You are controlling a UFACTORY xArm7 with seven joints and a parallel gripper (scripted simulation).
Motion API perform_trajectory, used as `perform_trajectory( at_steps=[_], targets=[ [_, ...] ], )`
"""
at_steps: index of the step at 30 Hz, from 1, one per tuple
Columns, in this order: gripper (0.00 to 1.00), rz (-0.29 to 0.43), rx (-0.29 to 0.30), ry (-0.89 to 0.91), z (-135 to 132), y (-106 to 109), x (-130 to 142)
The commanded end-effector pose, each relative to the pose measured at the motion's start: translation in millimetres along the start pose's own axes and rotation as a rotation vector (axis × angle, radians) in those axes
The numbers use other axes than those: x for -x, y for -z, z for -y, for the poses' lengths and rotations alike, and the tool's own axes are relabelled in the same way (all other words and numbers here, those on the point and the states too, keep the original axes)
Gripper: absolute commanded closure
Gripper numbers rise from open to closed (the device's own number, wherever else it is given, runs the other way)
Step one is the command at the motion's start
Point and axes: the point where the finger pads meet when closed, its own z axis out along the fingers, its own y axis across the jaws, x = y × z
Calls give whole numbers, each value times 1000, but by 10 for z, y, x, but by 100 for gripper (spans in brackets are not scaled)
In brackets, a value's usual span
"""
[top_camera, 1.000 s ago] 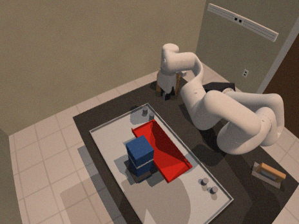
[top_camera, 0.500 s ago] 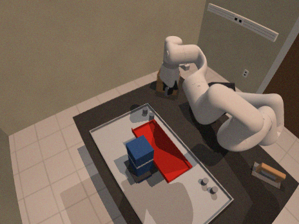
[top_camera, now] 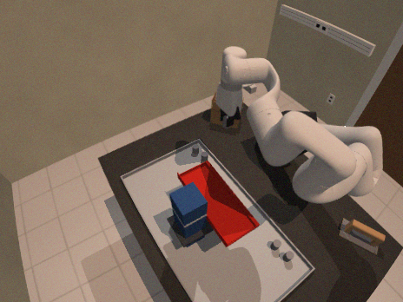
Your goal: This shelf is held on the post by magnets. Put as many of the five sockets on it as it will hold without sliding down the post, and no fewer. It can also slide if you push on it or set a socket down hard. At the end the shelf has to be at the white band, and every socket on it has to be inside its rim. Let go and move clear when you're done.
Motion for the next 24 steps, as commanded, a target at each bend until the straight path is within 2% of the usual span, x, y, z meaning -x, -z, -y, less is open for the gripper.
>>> perform_trajectory(
  at_steps=[1,9,10,13,14,15,16,17,19,20,21,22,23,24],
  targets=[
    [100,2,-4,0,7,22,2],
    [100,-1,-8,0,-25,36,18],
    [100,-5,-16,0,-92,61,52],
    [100,-24,-60,4,-582,184,250],
    [100,-24,-60,4,-582,184,250],
    [100,-25,-72,6,-830,210,319],
    [100,-25,-72,6,-830,210,319],
    [100,-22,-76,8,-1091,215,369],
    [100,-22,-76,8,-1097,216,371],
    [100,-16,-73,8,-1364,199,398],
    [100,-16,-73,8,-1364,199,398],
    [100,-9,-61,8,-1613,165,400],
    [100,-9,-61,8,-1613,165,400],
    [100,-3,-45,6,-1827,122,383]
  ],
)
